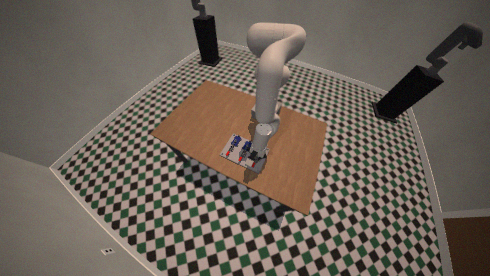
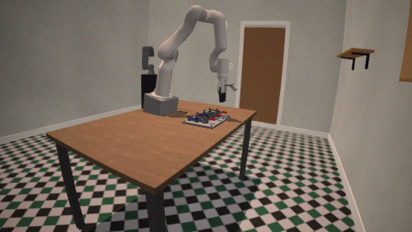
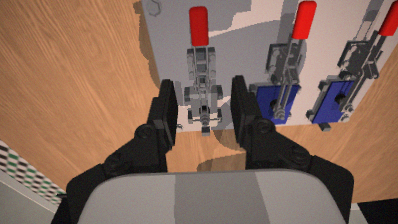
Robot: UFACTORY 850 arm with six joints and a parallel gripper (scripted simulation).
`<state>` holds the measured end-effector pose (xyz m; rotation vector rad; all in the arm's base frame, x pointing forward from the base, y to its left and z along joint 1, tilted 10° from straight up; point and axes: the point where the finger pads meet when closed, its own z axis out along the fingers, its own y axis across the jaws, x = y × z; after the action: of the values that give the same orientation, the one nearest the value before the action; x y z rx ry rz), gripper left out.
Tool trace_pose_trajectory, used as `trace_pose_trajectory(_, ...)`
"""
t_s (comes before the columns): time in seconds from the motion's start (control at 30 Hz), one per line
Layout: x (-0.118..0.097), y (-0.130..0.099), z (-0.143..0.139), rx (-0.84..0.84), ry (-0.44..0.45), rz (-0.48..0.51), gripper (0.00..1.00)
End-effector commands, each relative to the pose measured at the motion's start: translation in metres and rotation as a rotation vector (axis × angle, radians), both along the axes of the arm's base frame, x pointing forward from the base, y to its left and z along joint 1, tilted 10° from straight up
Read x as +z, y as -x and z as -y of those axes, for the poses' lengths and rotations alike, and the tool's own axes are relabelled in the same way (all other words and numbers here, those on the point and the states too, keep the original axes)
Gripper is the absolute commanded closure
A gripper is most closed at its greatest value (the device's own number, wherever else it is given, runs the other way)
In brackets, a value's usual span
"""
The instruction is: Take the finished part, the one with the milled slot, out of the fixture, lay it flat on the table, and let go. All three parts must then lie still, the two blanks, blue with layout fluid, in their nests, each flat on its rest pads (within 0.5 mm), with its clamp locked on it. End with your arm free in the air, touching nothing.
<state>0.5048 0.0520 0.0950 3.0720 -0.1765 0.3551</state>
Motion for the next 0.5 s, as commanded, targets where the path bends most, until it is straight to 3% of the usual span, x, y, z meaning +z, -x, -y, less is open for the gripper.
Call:
trace_pose_trajectory(0.0, 0.0031, -0.0152, 0.0015, 0.003, -0.017, -0.061, 0.53)
trace_pose_trajectory(0.47, 0.0037, -0.023, 0.0024, 0.003, -0.017, -0.061, 0.53)
